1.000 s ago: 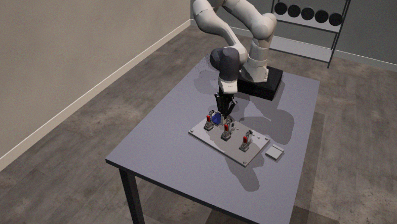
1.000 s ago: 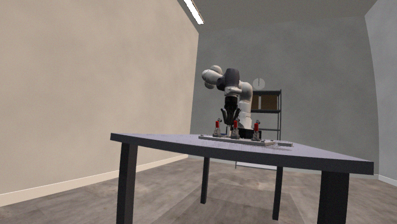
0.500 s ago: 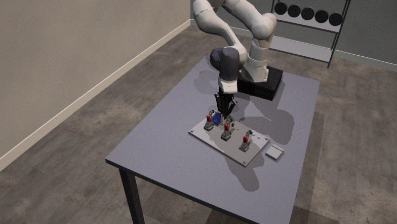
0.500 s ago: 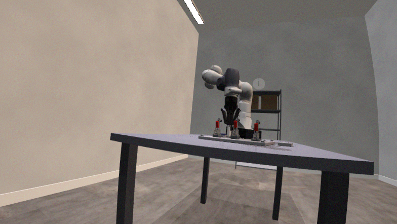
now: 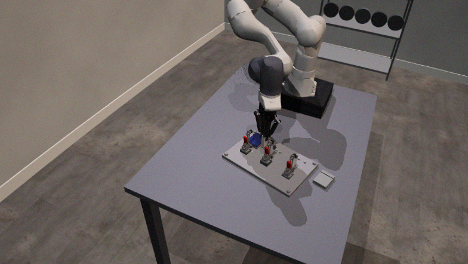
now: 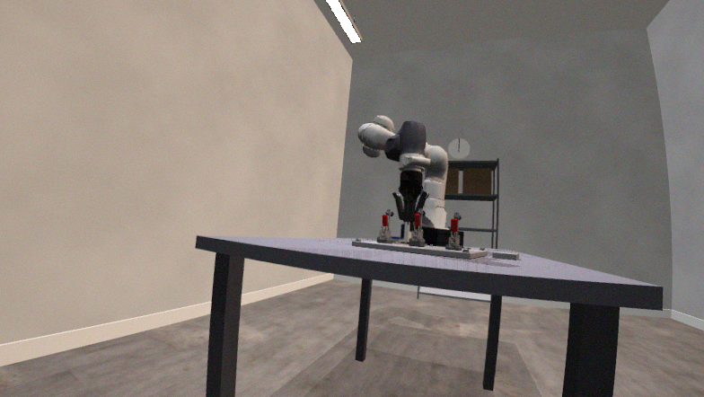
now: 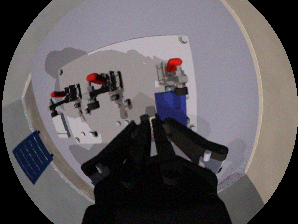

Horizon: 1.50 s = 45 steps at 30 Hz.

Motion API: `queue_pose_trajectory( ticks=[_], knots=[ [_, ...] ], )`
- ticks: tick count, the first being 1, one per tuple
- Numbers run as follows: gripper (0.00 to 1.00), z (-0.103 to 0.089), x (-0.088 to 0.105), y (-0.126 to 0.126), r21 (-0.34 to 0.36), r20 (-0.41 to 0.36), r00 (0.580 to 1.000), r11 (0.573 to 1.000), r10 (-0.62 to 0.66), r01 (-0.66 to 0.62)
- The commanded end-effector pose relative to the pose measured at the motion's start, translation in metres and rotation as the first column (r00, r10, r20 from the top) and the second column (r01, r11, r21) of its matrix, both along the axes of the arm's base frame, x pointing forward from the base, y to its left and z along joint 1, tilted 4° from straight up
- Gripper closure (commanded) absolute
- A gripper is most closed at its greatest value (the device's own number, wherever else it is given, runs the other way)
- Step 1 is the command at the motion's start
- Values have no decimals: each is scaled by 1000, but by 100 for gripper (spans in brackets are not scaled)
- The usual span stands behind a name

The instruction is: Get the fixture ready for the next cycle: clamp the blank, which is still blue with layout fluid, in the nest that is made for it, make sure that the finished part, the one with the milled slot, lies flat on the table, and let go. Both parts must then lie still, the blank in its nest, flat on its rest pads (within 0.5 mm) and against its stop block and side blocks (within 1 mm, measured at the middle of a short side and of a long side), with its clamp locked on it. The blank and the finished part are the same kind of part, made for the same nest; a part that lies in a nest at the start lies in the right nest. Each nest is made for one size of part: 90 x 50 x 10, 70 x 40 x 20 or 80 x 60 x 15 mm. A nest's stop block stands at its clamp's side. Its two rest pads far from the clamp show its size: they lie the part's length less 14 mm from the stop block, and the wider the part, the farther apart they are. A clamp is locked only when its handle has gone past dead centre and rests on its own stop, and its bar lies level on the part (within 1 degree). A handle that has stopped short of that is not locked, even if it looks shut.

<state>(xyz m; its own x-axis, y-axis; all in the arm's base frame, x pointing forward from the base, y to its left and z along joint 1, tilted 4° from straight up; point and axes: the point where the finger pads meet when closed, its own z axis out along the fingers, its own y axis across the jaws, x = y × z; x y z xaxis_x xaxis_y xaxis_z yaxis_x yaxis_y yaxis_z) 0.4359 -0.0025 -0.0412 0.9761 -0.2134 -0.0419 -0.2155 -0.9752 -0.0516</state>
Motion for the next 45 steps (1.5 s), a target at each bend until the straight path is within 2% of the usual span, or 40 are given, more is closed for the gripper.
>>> queue_pose_trajectory(
  ticks=[1, 9, 14, 19, 22, 35, 36, 37, 41, 45],
  knots=[
    [100, 0, 2, 8, 0, 1, 1000, 1000, -4, 4],
    [100, 1, 3, 14, 0, 1, 1000, 1000, -4, 4],
    [100, 9, 4, 13, 0, 1, 1000, 1000, -4, 4],
    [100, 32, 4, 12, 0, 1, 1000, 1000, -4, 4],
    [100, 40, 4, 11, 0, 1, 1000, 1000, -4, 4],
    [100, 40, 4, 11, 0, 1, 1000, 1000, -4, 4],
    [72, 40, 4, 11, 0, 1, 1000, 1000, -4, 4],
    [72, 41, 5, 11, 0, 1, 1000, 1000, -4, 4],
    [72, 61, 5, 10, 0, 1, 1000, 1000, -4, 4],
    [72, 104, 6, 8, 0, 1, 1000, 1000, -4, 4]
  ],
)
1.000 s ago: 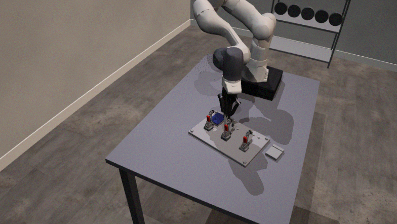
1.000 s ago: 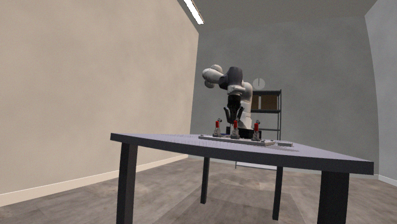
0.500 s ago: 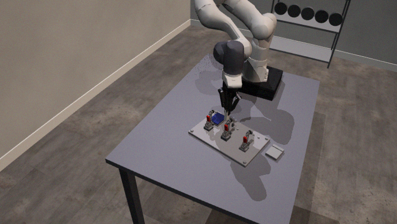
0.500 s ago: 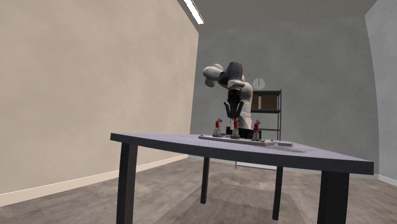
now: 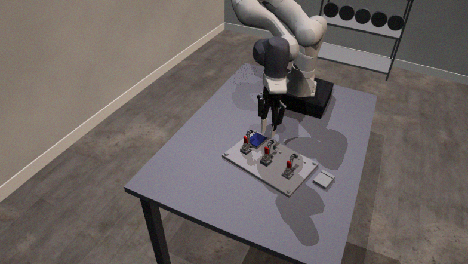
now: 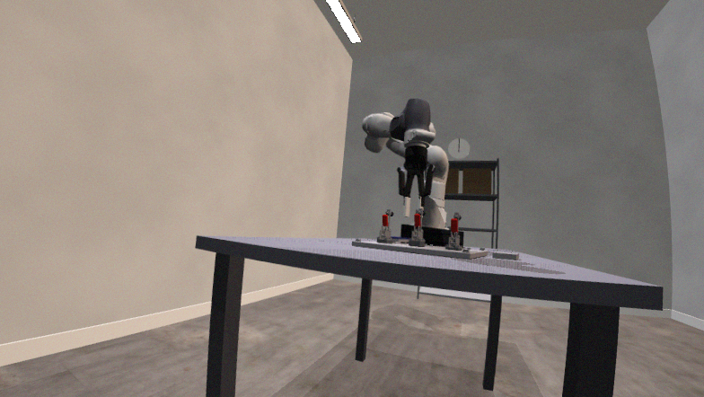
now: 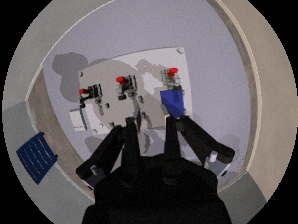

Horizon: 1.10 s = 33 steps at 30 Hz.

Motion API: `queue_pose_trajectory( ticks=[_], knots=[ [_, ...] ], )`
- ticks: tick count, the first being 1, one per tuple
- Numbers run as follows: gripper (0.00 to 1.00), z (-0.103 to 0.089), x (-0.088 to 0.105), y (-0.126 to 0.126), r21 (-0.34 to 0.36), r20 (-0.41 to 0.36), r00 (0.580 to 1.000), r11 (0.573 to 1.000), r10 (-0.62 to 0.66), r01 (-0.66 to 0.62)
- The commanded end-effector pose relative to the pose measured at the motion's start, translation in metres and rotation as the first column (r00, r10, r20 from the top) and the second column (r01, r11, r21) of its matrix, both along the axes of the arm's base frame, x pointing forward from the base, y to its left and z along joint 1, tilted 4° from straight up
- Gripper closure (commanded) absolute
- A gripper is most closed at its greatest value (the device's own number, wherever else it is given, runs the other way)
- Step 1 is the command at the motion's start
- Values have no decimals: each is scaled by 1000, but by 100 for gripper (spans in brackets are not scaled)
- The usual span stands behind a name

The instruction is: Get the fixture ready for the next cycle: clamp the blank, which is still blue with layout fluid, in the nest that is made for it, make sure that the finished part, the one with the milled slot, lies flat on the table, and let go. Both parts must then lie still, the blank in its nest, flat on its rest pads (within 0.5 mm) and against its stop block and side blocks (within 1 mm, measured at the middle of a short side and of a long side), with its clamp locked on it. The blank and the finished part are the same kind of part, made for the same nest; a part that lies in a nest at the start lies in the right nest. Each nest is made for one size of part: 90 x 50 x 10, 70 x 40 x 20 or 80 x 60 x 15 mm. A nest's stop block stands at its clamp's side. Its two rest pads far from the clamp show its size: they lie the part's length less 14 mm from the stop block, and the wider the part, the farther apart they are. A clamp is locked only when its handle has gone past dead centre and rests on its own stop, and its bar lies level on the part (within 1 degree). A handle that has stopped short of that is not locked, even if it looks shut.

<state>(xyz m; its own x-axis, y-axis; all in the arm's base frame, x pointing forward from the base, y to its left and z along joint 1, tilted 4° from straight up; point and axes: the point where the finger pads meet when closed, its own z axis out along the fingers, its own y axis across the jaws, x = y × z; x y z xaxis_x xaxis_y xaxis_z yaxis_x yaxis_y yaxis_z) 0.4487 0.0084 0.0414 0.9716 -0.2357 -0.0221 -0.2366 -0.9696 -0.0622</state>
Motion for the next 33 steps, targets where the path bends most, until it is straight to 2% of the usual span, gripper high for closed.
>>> queue_pose_trajectory(
  ticks=[1, 3, 6, 9, 15, 20, 27, 33],
  knots=[
    [72, 32, -6, -4, -5, -21, 1000, 1000, 19, -19],
    [72, 32, -6, -4, -5, -21, 1000, 1000, 19, -19],
    [72, 62, -5, -6, -5, -21, 1000, 1000, 19, -19],
    [72, 76, -5, -7, -5, -21, 1000, 1000, 19, -19],
    [72, 77, -6, -11, -5, -21, 1000, 1000, 19, -19],
    [72, 76, -8, -22, -5, -21, 1000, 1000, 19, -19],
    [72, 74, -16, -58, -5, -21, 1000, 1000, 19, -19],
    [72, 74, -17, -62, -5, -21, 1000, 1000, 19, -19]
  ],
)
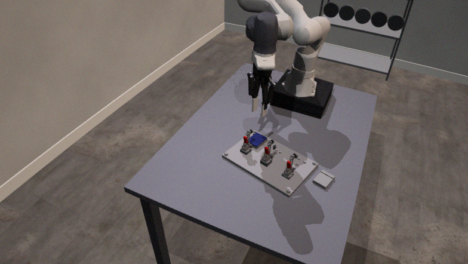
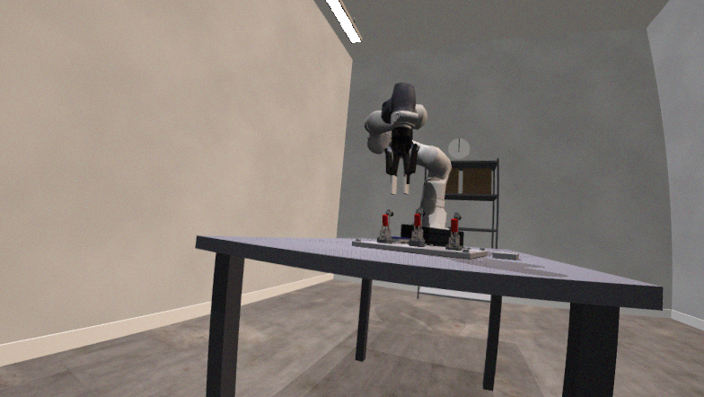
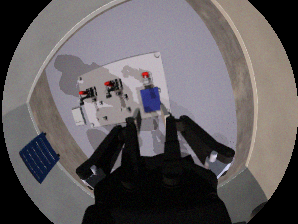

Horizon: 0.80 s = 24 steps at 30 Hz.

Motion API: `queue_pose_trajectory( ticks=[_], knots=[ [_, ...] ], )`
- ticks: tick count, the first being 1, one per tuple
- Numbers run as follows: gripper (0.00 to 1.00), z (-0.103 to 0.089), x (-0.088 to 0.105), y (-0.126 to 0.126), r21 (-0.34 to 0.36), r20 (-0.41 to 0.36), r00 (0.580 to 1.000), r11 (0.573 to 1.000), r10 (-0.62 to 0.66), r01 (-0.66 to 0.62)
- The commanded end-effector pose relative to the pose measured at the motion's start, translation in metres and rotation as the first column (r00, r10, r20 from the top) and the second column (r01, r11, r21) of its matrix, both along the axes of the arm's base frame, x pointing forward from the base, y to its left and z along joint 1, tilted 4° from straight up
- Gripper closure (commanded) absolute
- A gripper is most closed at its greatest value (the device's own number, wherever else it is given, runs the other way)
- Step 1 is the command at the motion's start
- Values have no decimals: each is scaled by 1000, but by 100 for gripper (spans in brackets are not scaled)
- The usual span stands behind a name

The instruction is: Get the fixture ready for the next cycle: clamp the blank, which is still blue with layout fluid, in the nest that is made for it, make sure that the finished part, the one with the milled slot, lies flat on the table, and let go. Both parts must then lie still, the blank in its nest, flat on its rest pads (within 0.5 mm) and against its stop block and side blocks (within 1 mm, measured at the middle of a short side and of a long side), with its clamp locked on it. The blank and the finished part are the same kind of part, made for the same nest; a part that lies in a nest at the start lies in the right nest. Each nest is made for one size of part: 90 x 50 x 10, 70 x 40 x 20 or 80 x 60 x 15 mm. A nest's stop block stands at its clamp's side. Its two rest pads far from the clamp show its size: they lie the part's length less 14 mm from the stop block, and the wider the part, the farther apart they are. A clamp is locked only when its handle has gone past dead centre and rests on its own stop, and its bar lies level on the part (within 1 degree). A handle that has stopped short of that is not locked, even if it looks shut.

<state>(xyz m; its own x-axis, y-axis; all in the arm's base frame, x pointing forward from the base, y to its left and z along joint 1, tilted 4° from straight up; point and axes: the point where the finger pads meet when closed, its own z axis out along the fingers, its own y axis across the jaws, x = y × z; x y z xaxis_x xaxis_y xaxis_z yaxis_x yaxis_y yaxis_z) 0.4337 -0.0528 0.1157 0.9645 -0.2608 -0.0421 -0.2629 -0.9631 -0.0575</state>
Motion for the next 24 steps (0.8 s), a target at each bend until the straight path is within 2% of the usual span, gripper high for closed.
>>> queue_pose_trajectory(
  ticks=[1, 17, 21, 24],
  knots=[
    [72, 0, -2, -1, -6, 0, 999, 999, 45, -45],
    [72, -2, -2, -1, -6, 0, 999, 999, 45, -45],
    [72, -8, -3, 0, -6, 0, 999, 999, 45, -45],
    [72, -28, -3, 1, -6, 0, 999, 999, 45, -45]
  ],
)
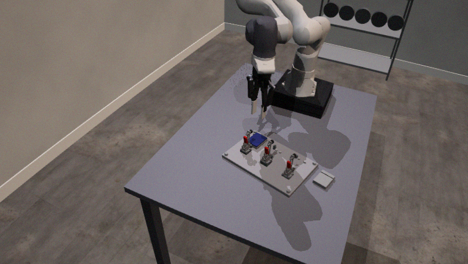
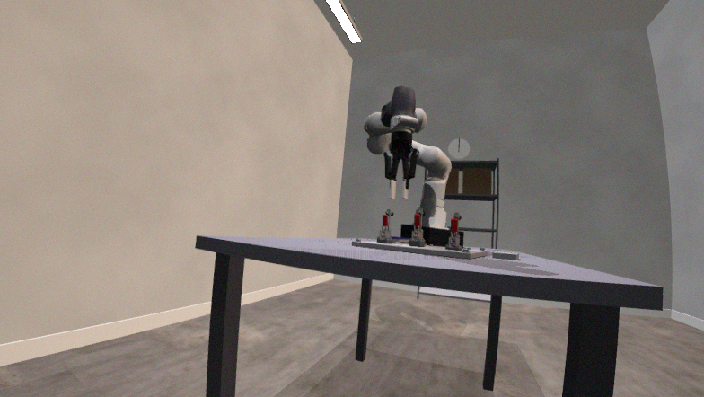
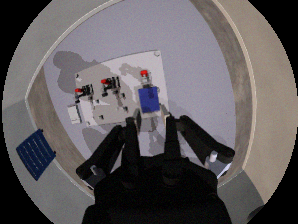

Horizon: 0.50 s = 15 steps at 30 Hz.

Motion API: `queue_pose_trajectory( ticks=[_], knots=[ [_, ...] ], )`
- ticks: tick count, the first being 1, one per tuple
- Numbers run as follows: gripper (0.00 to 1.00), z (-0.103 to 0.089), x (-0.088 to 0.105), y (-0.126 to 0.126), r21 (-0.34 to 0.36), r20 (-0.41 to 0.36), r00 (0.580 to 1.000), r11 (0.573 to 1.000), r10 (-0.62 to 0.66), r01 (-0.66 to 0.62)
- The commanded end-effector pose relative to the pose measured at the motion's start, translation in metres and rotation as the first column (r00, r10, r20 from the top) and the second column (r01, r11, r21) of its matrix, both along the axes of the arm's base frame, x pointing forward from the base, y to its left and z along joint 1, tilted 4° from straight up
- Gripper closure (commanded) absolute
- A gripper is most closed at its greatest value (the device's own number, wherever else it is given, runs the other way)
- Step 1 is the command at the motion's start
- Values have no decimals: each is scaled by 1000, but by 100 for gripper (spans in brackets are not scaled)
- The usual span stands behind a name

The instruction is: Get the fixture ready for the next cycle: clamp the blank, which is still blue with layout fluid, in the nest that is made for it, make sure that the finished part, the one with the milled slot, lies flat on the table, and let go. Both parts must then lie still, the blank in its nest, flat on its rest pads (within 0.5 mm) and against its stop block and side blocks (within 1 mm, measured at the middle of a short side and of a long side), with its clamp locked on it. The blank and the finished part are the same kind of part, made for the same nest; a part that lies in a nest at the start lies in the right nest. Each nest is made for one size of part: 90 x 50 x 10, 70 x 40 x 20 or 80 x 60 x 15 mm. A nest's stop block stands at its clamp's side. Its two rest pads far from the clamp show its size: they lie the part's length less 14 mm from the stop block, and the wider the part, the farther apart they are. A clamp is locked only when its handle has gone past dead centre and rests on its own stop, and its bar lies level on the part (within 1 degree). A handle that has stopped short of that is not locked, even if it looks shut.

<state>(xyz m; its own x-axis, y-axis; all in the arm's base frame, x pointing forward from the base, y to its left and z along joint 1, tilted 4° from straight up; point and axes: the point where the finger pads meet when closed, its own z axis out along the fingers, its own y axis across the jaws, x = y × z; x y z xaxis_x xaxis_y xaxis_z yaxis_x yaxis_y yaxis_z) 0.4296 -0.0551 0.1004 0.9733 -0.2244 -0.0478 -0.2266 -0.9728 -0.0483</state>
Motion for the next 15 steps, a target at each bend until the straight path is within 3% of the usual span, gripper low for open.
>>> queue_pose_trajectory(
  ticks=[1, 6, 15],
  knots=[
    [72, -20, 1, 3, 2, 7, 1000, 1000, 7, -7],
    [72, -44, 0, 5, 2, 7, 1000, 1000, 7, -7],
    [72, -45, 7, 3, 2, 7, 1000, 1000, 7, -7]
  ],
)
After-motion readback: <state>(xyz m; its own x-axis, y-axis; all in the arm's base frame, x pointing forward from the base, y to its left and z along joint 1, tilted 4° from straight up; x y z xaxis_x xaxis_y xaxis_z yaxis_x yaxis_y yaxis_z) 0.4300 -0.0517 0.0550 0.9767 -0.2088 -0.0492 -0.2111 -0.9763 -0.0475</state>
